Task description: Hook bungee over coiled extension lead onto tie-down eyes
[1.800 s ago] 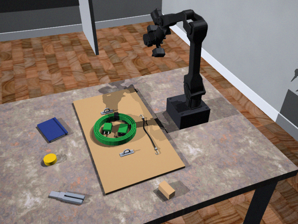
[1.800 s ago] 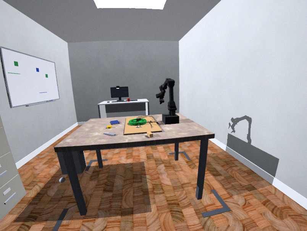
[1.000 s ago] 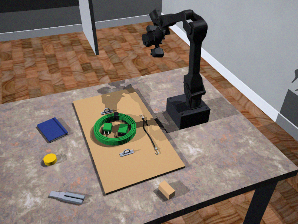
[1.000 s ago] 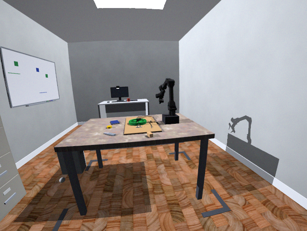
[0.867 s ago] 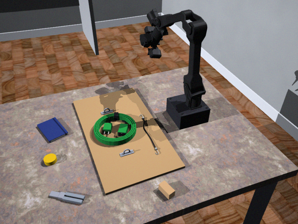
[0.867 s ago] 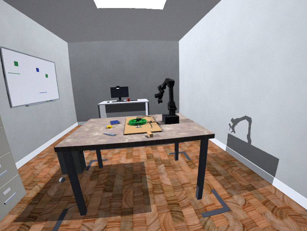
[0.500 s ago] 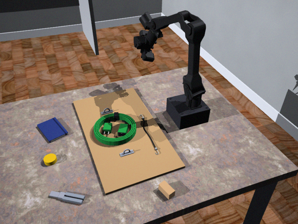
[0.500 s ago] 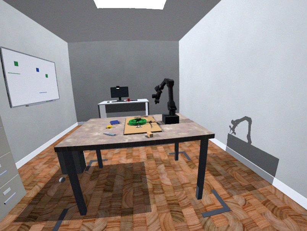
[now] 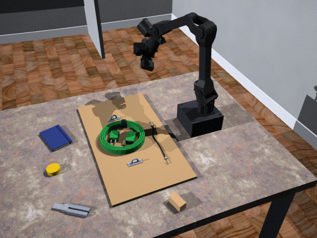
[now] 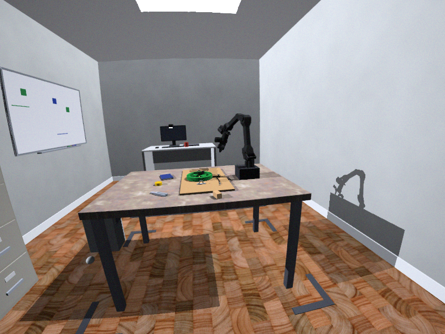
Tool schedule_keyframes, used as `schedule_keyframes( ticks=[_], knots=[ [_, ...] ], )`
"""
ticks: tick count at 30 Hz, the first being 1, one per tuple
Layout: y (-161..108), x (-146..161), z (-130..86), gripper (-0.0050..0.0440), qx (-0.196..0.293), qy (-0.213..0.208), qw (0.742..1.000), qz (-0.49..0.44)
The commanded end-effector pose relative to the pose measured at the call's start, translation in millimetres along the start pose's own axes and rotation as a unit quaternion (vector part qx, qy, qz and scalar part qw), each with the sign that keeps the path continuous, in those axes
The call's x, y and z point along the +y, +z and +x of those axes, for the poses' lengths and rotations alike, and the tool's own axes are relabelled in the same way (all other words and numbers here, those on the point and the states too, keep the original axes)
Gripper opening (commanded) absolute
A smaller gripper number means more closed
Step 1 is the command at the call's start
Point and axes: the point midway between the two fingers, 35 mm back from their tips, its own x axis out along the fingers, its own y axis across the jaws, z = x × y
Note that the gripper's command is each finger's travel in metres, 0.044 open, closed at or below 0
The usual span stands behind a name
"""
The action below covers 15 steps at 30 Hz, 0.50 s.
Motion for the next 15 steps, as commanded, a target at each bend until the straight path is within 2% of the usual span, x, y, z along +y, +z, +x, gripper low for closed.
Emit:
schedule_keyframes(
  ticks=[1,12,15],
  knots=[
    [12.8,17.0,1.2,0.0150,-0.003,0.013,1.000,0.025],
    [38.6,63.6,5.1,0.0150,0.002,0.048,0.995,0.083],
    [41.3,67.6,5.0,0.0150,0.002,0.051,0.995,0.088]
  ],
)
